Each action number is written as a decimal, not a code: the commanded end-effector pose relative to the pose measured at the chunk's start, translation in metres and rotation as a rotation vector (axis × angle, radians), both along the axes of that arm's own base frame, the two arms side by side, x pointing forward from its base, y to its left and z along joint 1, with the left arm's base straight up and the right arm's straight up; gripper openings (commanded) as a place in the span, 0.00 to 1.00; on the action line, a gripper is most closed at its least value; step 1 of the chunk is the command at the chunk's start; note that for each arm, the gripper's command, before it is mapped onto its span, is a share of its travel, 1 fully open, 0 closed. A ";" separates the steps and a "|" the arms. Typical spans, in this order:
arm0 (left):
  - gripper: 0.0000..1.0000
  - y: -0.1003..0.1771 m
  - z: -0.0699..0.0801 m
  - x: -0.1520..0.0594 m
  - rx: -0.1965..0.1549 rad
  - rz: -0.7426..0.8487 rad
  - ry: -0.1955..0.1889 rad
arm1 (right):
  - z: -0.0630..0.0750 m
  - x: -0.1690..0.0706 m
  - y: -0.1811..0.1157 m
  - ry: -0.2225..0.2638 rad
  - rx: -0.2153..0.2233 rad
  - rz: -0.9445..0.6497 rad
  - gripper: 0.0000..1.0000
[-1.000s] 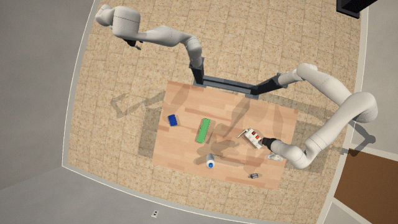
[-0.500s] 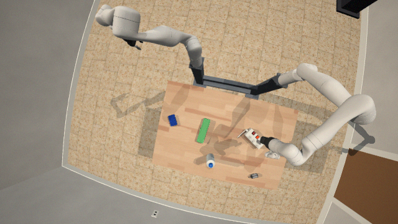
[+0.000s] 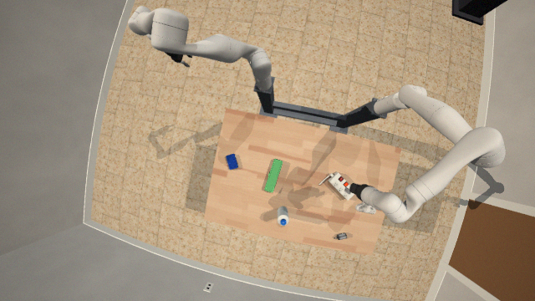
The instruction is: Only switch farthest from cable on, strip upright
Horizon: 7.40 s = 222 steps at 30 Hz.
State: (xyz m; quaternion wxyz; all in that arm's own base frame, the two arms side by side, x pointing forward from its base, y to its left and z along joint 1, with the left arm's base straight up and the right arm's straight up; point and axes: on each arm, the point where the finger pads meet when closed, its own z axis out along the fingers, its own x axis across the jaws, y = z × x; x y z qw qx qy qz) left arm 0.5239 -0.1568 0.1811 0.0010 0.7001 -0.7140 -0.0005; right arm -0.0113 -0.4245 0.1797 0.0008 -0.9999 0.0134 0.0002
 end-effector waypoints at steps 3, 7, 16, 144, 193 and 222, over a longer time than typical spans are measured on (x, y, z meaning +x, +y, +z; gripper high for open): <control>1.00 0.000 0.000 0.001 0.001 -0.027 -0.001 | 0.001 0.000 0.000 0.000 -0.002 0.000 1.00; 1.00 0.001 -0.002 0.002 0.002 -0.071 0.001 | 0.001 0.000 0.000 0.000 -0.002 0.000 1.00; 1.00 0.002 -0.007 0.004 0.006 -0.193 0.006 | 0.001 0.000 0.000 0.000 -0.002 0.000 1.00; 0.00 0.056 -0.071 0.020 0.000 -2.115 -0.003 | 0.001 0.000 0.000 0.000 -0.002 0.000 1.00; 0.00 0.056 -0.109 0.022 0.000 -2.115 -0.003 | 0.001 0.000 0.000 0.000 -0.002 0.000 1.00; 0.00 0.056 -0.109 0.022 0.000 -2.115 -0.003 | 0.001 0.000 0.000 0.000 -0.002 0.000 1.00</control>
